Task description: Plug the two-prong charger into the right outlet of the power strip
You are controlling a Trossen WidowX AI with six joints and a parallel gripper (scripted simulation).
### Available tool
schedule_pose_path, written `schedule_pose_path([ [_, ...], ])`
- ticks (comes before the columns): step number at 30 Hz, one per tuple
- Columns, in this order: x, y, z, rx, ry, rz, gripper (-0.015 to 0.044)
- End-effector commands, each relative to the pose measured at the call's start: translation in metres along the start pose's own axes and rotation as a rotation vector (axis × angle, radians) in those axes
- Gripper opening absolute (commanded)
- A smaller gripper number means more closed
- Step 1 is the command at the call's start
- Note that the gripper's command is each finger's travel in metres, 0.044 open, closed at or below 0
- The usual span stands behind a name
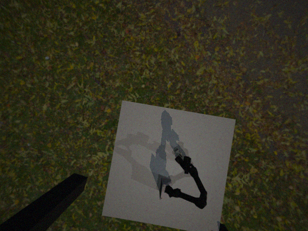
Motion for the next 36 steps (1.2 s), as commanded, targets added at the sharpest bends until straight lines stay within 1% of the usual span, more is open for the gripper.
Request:
schedule_pose_path([
  [1,0.0001,0.0001,-0.0001,-0.002,-0.001,0.0,0.0],
  [18,0.0001,0.0,-0.0001,-0.002,-0.001,0.0,0.044],
  [36,0.0,-0.0067,0.0004,-0.013,0.001,0.007,0.044],
])
Point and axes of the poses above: the point midway between the two fingers, 35 mm back from their tips, its own z axis out along the fingers, its own x axis across the jaws, y = z × x, the point moved 7 cm from there along -z, back along the fingers, and after that the axes turned 3 degrees about z, right-handed, at the moved point
